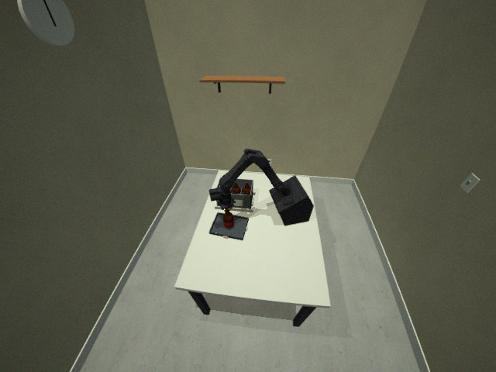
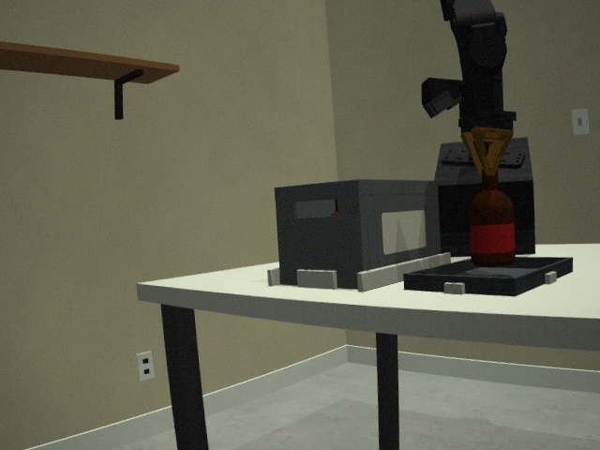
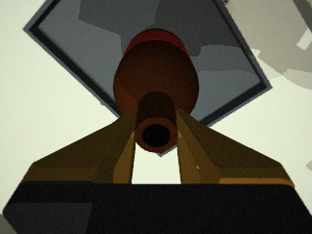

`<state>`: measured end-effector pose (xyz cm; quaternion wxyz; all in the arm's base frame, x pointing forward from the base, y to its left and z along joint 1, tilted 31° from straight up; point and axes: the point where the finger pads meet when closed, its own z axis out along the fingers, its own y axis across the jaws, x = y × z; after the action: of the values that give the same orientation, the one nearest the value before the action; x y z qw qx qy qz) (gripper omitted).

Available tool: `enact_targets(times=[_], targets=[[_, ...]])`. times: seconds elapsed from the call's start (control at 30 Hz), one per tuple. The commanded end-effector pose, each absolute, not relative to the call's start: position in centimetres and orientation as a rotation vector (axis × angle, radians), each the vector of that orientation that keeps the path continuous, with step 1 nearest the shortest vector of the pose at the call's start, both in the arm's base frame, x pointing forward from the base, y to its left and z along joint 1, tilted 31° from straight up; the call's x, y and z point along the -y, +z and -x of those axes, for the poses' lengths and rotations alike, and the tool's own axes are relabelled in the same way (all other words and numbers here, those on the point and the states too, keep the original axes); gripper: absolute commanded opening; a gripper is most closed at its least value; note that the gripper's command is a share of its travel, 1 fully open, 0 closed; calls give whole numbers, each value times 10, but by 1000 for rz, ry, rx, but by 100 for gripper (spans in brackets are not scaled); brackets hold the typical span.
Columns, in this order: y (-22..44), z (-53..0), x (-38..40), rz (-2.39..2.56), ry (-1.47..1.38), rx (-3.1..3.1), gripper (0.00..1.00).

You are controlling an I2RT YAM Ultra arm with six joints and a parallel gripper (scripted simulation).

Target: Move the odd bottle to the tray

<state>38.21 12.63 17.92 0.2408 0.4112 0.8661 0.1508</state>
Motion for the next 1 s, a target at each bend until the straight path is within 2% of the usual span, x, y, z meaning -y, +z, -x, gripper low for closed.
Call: enact_targets(times=[0.0,0.97], targets=[[181,-383,-128,-1119,416,-2353,0],[178,-383,-127,-1121,410,-2358,0]])
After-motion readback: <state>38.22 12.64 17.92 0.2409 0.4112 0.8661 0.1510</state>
